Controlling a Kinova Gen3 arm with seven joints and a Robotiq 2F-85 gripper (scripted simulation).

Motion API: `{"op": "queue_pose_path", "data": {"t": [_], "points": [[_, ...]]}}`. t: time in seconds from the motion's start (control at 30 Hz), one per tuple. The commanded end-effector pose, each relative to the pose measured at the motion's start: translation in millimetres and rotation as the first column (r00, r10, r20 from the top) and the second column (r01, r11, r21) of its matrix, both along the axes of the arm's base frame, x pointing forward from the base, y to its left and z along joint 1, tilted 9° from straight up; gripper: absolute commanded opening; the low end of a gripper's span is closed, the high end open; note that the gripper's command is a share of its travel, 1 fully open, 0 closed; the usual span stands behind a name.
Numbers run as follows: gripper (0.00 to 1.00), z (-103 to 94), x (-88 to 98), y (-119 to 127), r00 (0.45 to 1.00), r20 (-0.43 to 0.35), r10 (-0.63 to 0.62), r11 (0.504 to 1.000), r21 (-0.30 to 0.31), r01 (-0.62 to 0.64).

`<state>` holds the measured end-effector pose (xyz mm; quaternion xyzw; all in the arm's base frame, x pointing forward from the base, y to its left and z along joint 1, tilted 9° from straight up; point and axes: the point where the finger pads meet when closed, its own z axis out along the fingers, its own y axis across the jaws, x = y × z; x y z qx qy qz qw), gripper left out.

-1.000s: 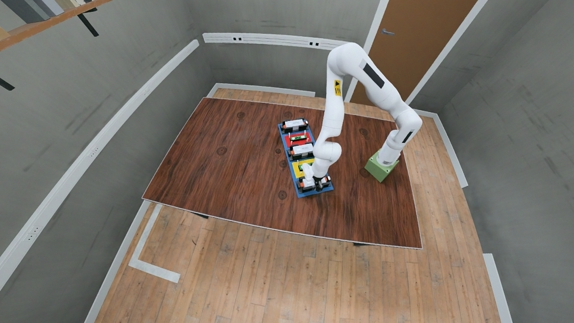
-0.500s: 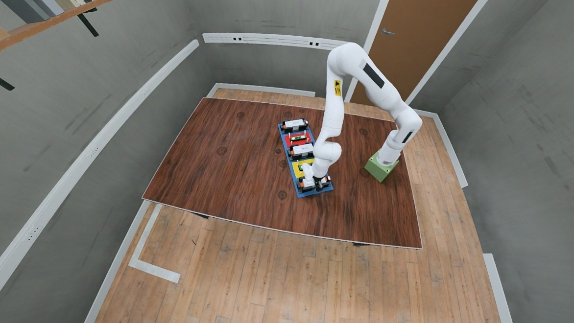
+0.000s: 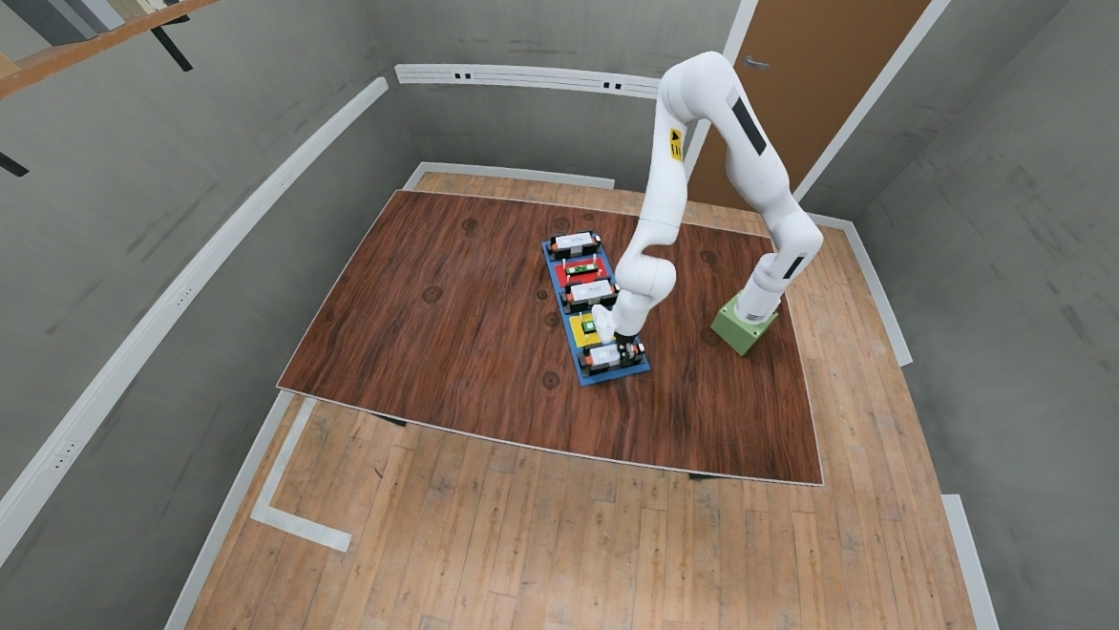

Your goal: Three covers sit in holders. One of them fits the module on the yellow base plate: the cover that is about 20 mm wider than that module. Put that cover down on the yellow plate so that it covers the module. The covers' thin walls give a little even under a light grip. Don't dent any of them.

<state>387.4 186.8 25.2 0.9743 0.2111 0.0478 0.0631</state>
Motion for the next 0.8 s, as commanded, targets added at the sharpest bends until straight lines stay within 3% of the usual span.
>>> {"op": "queue_pose_path", "data": {"t": [0.0,0.07,0.4,0.77], "points": [[1.00,0.8,0.4,0,1.000,0.001,0.000,1.000,0.001,0.000],[1.00,0.8,0.4,0,1.000,0.001,0.000,1.000,0.001,0.000],[1.00,54.2,-6.1,6,1.000,0.001,0.000,1.000,0.001,0.000],[1.00,50.6,-5.7,6,1.000,0.001,0.000,1.000,0.001,0.000]]}}
